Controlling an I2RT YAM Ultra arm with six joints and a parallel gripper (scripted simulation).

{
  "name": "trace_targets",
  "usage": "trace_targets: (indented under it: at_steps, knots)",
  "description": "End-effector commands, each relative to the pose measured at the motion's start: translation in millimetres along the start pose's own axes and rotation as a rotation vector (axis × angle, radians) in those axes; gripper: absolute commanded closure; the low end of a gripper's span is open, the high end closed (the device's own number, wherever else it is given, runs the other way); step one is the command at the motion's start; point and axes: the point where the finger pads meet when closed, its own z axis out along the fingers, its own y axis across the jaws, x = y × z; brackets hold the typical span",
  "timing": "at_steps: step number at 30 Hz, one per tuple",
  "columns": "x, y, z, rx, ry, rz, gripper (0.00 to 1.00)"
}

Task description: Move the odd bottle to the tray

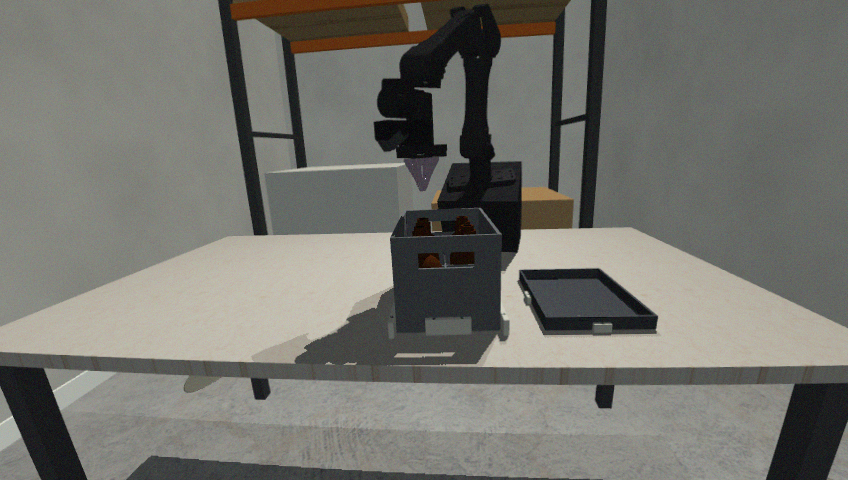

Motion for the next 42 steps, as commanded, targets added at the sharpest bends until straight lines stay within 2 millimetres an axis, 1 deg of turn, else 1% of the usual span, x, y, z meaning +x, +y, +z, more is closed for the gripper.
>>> trace_targets:
  at_steps: [1, 15, 16, 20, 42]
  knots:
    - [-17.7, 3.7, -13.2, -0.022, -0.076, -0.018, 1.0]
    - [-17.7, 3.7, -13.2, -0.022, -0.076, -0.018, 1.0]
    - [-15.8, 1.2, -2.6, -0.007, -0.042, -0.013, 0.39]
    - [-17.5, 3.1, -11.2, -0.014, -0.07, -0.018, 0.39]
    - [-16.7, 2.9, -11.1, -0.013, -0.067, -0.017, 0.39]
